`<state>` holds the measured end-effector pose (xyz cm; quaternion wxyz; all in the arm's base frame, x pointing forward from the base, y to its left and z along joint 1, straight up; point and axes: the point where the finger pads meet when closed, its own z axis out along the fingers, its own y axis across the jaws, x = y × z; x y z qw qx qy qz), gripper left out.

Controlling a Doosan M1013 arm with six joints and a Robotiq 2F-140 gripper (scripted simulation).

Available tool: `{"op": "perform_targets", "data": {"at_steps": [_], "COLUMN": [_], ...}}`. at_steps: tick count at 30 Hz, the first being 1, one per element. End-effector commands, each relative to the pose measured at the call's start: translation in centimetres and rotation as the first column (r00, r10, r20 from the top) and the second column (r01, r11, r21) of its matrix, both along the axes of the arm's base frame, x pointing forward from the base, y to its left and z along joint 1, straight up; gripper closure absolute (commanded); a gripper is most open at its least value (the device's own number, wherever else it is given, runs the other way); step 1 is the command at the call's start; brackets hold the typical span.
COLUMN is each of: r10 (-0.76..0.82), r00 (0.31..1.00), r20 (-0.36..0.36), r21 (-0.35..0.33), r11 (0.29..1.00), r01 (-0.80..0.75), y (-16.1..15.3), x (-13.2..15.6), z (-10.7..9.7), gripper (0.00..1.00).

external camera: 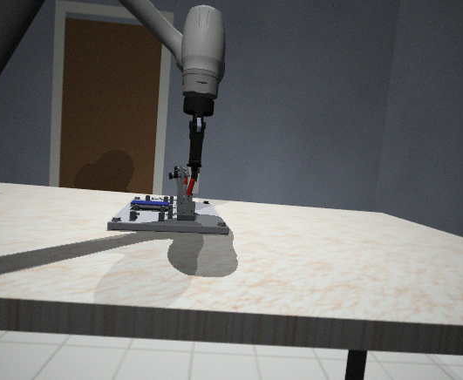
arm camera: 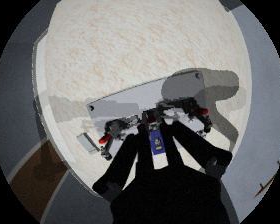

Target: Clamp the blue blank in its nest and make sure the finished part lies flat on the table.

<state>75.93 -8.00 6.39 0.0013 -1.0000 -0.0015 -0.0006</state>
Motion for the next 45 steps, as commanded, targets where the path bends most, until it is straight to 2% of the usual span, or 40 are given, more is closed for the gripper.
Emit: {"op": "perform_targets", "data": {"at_steps": [1,45], "r10": [0.000,0.000], "r00": [1.000,1.000], "r20": [0.001,0.001], "r21": [0.000,0.000], "r11": [1.000,1.000], "r01": [0.000,0.000], "y": [0.0,0.0], "x": [0.2,2.9], "z": [0.0,-1.5], "gripper": [1.00,1.00]}}
